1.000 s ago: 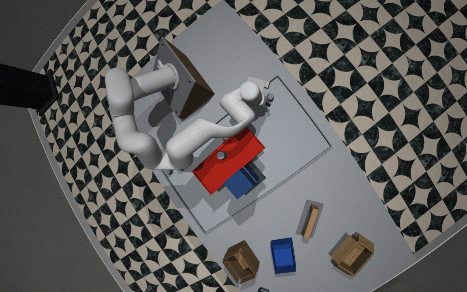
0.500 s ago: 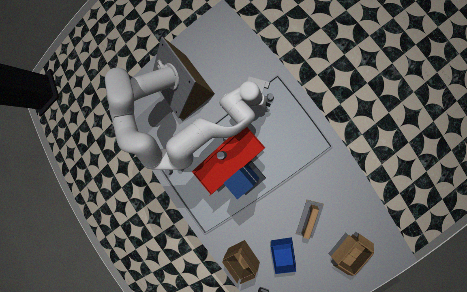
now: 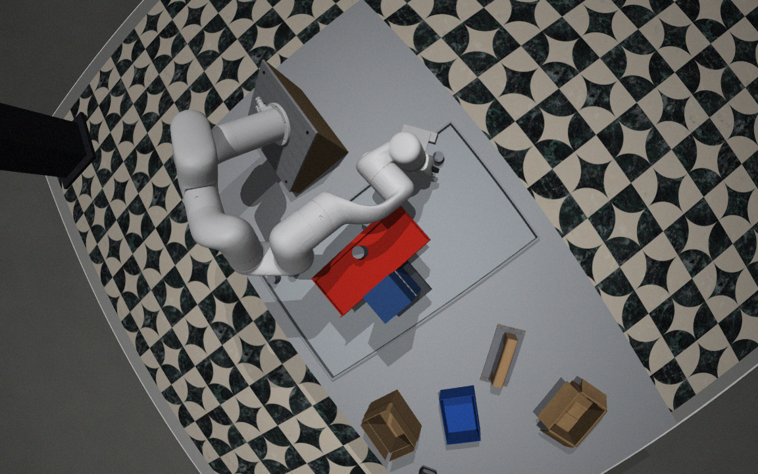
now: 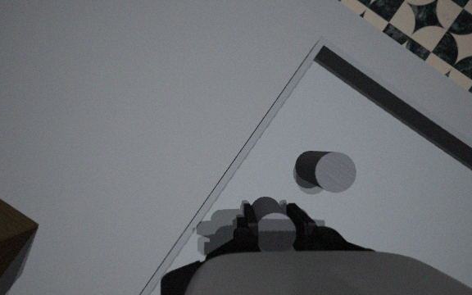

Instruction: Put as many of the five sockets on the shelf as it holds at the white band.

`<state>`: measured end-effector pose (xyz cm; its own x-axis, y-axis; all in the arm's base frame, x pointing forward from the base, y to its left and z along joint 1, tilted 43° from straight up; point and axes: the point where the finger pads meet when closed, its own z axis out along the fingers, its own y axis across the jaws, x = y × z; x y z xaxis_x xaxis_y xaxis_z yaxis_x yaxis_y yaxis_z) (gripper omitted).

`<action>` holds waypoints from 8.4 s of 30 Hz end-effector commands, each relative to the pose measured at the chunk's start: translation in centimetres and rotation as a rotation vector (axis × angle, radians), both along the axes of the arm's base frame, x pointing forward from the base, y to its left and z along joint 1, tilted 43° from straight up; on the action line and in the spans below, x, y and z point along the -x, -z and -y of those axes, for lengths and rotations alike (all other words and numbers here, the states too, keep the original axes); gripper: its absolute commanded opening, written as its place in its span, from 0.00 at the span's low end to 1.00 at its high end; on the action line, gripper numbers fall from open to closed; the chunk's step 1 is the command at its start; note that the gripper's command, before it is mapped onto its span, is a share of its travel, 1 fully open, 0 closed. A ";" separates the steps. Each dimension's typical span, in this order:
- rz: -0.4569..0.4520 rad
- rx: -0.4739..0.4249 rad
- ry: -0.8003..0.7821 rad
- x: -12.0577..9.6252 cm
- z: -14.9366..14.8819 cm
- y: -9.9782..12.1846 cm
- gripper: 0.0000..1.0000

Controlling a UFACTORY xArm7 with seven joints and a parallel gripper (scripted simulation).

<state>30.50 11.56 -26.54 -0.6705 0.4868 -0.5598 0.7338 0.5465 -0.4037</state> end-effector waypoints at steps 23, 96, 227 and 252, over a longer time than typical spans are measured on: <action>0.001 -0.004 -0.002 0.3 -2.3 -2.2 0.00; 0.001 -0.004 -0.002 5.4 -10.4 -12.0 0.00; 0.001 -0.004 -0.002 -10.0 -5.2 -27.1 0.00; 0.001 -0.004 -0.002 -10.2 -4.1 -25.7 0.00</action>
